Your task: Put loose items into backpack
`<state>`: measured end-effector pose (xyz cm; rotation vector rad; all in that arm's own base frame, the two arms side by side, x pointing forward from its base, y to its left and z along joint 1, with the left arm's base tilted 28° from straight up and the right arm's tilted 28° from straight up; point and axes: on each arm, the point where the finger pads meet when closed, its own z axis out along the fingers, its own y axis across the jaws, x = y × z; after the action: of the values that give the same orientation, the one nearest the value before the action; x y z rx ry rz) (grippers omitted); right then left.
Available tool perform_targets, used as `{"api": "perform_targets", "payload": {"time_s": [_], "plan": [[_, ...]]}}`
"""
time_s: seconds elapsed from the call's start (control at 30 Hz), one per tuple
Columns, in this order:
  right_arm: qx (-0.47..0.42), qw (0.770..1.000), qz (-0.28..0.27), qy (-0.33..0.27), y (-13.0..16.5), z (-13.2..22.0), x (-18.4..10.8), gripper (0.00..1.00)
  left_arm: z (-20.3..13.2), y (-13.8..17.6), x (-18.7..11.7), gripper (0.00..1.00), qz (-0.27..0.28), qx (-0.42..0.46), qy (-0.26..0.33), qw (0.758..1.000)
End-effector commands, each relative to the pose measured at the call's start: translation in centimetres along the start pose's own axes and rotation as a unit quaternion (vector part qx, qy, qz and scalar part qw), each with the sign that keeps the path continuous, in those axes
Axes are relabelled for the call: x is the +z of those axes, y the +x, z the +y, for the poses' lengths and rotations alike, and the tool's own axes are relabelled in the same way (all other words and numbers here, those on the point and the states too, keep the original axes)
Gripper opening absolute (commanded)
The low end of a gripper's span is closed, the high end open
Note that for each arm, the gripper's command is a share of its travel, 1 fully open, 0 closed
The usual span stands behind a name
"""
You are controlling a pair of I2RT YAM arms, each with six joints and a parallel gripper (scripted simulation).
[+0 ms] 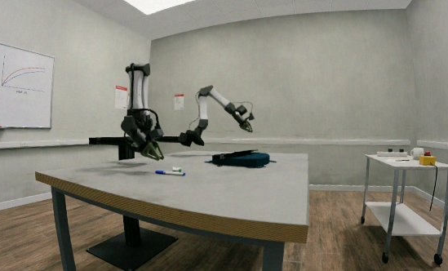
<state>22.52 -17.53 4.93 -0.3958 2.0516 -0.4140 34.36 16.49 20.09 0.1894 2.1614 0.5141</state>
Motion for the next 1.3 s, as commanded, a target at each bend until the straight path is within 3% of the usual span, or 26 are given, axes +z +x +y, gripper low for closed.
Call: {"api": "perform_targets", "payload": {"time_s": [0.0,0.63,1.03,1.07,1.27], "plan": [[-0.02,1.0,-0.015,0.0,-0.7,-0.5,0.2,0.4,0.1,-0.4,-0.2,0.9,-0.006,0.001,-0.002,1.0],[-0.01,1.0,-0.012,0.001,4.3,-0.2,3.5,0.4,0.1,-0.4,-0.2,0.9,-0.006,0.001,-0.002,1.0],[-0.021,1.0,-0.009,0.008,4.4,-0.8,3.5,0.4,0.1,-0.4,-0.2,0.9,-0.006,0.001,-0.002,1.0],[-0.018,1.0,-0.008,0.006,4.5,-0.6,3.4,0.32,0.1,-0.4,-0.2,0.9,-0.006,0.001,-0.002,1.0],[-0.013,1.0,-0.008,0.0,4.6,0.0,3.4,0.32,0.1,-0.4,-0.2,0.9,-0.006,0.001,-0.002,1.0]]}}
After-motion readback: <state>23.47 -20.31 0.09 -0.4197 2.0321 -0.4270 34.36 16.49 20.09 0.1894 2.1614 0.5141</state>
